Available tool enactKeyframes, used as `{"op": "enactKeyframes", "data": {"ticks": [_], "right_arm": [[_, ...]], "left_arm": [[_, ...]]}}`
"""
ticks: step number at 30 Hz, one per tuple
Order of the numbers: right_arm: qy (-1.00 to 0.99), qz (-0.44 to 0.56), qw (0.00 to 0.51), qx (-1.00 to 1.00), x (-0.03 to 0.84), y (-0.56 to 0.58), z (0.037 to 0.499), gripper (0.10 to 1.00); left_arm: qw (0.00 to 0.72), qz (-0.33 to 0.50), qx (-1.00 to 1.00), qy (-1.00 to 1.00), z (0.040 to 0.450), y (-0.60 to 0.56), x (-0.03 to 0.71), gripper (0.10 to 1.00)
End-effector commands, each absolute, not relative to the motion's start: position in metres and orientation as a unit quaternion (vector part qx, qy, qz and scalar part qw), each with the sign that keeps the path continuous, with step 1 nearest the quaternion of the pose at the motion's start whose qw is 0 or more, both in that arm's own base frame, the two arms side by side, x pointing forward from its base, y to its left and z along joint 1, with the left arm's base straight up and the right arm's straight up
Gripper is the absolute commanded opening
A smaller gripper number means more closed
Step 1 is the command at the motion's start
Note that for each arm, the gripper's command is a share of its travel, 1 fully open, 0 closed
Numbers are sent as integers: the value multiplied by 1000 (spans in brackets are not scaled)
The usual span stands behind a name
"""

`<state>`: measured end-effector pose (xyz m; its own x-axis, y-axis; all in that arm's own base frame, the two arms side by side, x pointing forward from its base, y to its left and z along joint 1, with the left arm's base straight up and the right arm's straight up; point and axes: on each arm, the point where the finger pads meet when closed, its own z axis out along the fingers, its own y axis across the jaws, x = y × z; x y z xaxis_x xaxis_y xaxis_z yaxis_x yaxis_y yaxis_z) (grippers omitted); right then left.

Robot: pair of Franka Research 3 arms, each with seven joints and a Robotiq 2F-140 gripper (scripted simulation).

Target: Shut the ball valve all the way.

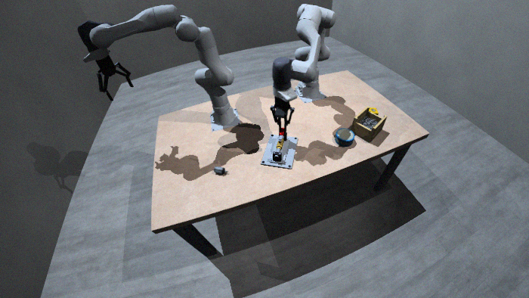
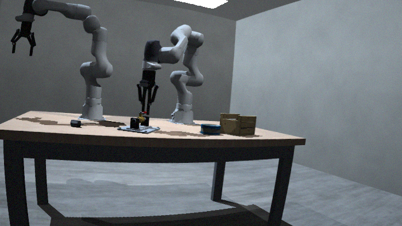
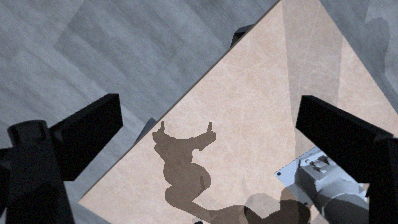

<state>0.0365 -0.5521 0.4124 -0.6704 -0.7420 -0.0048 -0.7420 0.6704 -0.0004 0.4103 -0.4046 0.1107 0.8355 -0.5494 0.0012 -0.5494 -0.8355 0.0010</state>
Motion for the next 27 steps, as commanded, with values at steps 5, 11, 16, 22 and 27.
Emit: {"op": "enactKeyframes", "data": {"ticks": [5, 11, 16, 22, 27], "right_arm": [[914, 1, 2, -406, 37, -552, 413, 1000], [914, 1, 2, -406, 37, -552, 413, 1000], [914, 1, 2, -406, 37, -552, 413, 1000], [914, 1, 2, -406, 37, -552, 413, 1000], [914, 1, 2, -406, 37, -552, 413, 1000]], "left_arm": [[0, 0, 956, -295, 109, -404, 410, 99], [0, 0, 951, -311, 109, -403, 410, 99], [0, 0, 949, -315, 109, -403, 410, 99], [0, 0, 943, -332, 109, -403, 411, 99], [0, 0, 939, -345, 109, -403, 411, 99]]}}
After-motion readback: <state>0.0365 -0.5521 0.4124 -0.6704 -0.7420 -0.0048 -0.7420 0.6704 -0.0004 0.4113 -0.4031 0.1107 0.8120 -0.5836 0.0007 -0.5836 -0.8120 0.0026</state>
